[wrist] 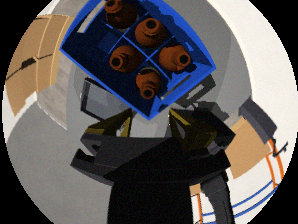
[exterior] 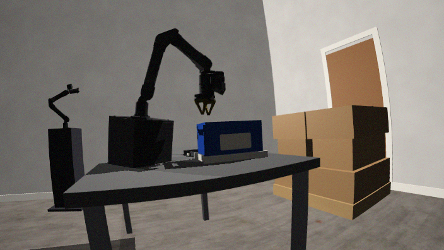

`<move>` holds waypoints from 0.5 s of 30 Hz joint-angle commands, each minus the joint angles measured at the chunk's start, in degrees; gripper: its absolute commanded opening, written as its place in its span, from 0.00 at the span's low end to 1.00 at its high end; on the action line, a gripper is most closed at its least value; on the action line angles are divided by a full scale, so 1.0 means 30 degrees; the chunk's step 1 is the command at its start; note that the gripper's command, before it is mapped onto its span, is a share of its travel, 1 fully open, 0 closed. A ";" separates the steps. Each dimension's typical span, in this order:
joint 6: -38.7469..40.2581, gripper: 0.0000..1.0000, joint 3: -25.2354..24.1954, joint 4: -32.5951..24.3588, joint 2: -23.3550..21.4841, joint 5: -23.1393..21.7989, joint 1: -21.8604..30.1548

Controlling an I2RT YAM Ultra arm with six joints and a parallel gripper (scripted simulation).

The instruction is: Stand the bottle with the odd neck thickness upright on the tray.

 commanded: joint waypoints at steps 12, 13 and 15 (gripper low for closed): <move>0.0099 0.00 0.0774 -0.0398 -0.0652 0.0165 0.0274; 0.0099 0.00 0.0774 -0.0398 -0.0652 0.0165 0.0274; 0.0099 0.00 0.0774 -0.0398 -0.0652 0.0165 0.0274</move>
